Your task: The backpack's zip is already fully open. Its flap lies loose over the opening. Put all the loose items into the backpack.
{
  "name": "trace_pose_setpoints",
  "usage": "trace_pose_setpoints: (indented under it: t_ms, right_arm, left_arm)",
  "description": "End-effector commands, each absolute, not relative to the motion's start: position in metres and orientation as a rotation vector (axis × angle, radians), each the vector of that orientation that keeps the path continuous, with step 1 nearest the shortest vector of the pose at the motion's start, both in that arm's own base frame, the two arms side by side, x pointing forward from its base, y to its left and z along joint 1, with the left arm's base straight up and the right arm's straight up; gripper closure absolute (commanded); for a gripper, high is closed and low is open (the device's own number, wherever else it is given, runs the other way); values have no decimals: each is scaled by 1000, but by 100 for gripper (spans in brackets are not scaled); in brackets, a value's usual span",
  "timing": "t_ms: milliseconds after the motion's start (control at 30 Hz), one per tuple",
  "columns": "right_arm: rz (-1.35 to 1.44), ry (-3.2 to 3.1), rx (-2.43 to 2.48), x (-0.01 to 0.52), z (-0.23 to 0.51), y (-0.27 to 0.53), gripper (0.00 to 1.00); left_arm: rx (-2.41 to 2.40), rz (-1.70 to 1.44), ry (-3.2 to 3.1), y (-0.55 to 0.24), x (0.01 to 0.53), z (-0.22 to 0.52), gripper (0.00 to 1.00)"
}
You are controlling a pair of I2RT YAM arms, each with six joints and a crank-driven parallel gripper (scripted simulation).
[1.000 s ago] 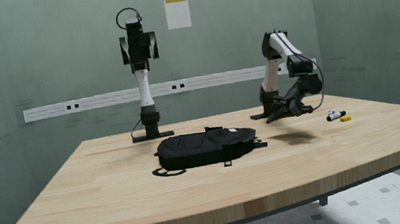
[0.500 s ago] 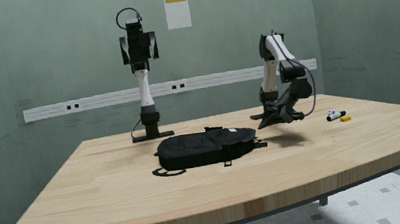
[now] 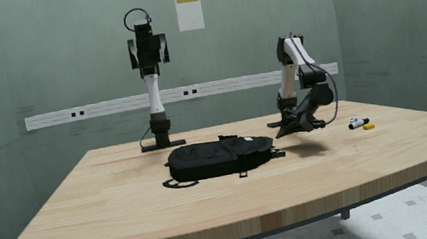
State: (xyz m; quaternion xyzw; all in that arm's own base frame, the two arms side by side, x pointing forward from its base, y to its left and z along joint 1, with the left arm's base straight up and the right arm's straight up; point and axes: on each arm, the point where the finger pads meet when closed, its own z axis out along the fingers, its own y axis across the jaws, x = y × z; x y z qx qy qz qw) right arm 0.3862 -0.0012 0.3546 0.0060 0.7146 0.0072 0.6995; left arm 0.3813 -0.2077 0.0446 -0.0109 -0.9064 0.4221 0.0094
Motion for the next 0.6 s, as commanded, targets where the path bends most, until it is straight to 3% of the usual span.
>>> trace_pose_setpoints:
  t_ms: [0,567]
  right_arm:
    - [16,1578,11,385,360,-1,10]
    - [16,1578,11,385,360,-1,10]
  left_arm:
    - [-59,1338,-2863,-215,392,50,100]
    - [-40,1322,-2843,-227,384,38,100]
